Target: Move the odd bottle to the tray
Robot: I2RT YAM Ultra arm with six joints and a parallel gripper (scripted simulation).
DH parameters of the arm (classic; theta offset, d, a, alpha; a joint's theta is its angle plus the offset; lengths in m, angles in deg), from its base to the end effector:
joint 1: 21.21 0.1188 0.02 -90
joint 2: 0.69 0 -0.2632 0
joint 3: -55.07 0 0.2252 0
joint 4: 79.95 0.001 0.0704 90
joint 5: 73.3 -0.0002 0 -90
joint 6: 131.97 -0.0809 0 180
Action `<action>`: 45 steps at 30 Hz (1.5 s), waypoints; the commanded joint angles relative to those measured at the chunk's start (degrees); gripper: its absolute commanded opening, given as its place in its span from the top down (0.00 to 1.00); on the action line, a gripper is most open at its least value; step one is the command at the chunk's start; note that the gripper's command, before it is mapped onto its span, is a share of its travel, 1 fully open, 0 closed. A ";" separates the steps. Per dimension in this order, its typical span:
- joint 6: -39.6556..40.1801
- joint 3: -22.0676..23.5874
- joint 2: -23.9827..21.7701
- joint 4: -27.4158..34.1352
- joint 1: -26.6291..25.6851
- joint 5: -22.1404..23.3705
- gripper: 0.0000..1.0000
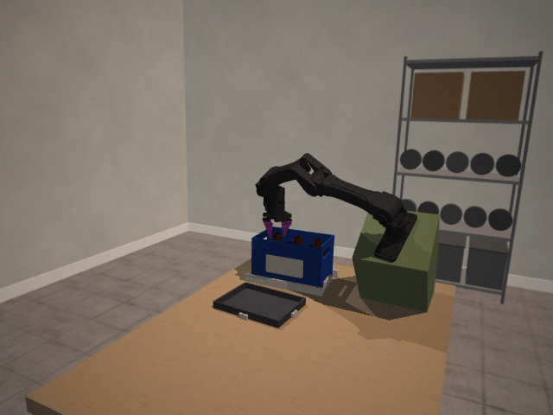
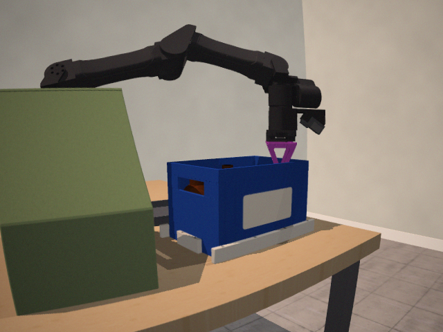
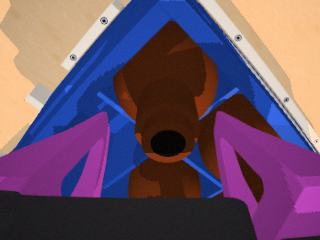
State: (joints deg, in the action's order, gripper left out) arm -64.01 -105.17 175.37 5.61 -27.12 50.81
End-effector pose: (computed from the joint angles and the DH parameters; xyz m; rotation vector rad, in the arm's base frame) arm 0.4742 -0.0025 -0.0591 -0.7475 -2.6546 -0.7988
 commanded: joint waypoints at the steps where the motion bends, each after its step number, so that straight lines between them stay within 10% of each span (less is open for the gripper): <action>1: -0.48 0.83 -1.55 -0.87 -1.05 0.07 0.39; 9: -0.48 0.83 -1.55 -0.87 -1.05 0.07 0.39; 10: -0.48 0.83 -1.55 -0.87 -1.05 0.07 1.00; 45: -0.39 0.18 -1.69 -1.03 -1.05 0.15 1.00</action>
